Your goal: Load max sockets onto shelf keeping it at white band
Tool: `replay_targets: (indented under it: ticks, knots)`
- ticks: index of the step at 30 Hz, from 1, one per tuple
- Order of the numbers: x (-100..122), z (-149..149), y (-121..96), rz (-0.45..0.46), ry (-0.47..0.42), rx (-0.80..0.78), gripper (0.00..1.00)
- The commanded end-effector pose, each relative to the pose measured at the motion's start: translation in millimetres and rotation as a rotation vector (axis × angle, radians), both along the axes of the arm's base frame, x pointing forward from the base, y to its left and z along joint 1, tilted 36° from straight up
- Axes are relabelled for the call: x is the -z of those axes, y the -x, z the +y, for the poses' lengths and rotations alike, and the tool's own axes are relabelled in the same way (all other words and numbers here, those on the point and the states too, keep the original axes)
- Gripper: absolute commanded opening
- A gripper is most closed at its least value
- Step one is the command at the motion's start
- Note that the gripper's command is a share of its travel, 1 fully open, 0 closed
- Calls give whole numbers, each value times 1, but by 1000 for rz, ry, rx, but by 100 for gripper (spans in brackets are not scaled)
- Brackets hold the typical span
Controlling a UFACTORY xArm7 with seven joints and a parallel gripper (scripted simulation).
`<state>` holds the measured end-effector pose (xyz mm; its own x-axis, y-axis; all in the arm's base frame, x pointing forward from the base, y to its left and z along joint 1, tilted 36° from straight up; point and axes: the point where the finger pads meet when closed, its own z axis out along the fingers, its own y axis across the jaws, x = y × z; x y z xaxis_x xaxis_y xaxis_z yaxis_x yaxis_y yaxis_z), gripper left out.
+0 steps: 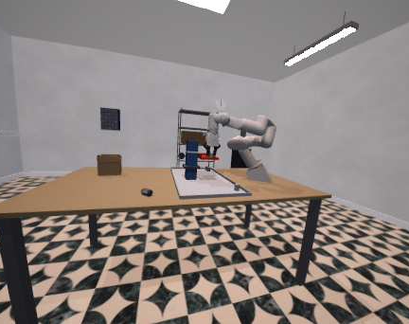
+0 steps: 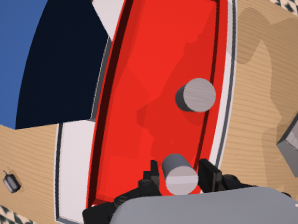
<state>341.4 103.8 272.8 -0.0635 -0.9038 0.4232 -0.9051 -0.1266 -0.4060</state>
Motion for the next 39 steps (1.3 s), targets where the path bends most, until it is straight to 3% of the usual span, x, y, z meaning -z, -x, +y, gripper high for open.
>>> replay_targets:
  ticks: [1,26,39]
  knots:
    - [-1,1,0,-3,0,-3,52]
    - [-2,1,1,-3,0,-3,52]
    - [-19,10,9,-3,0,-3,52]
